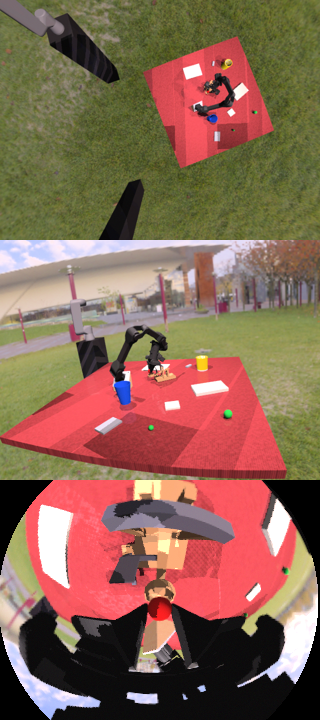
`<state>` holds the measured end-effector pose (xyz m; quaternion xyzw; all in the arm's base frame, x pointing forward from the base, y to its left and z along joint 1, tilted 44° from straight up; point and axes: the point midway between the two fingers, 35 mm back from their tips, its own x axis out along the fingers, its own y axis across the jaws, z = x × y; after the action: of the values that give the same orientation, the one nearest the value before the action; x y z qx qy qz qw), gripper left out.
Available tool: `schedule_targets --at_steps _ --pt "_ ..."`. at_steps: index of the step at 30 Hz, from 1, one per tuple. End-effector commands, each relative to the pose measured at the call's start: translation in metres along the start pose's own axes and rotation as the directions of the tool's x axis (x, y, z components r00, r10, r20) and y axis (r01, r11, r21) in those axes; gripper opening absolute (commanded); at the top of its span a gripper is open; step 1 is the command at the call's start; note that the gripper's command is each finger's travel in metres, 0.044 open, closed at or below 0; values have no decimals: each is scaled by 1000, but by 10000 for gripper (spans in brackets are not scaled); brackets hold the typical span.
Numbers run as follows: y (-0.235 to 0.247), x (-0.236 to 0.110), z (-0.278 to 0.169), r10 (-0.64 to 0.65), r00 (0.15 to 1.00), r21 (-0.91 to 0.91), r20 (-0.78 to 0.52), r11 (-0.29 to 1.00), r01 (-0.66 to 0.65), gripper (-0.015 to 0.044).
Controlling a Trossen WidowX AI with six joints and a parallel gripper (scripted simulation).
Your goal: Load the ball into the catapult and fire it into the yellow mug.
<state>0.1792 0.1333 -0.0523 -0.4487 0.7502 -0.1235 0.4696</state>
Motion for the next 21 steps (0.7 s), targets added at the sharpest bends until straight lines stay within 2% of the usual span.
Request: schedule_targets --at_steps 1,8,18,21 --pt "-1 8 1 -6 1000 -6 -7 1000 6 0" --pt "0 3 1 0 1000 0 -1 1000 0 0" --pt "0 0 0 1 1000 0 3 1000 -1 263" --pt "1 -42 -11 24 998 -7 55 1000 -24 341"
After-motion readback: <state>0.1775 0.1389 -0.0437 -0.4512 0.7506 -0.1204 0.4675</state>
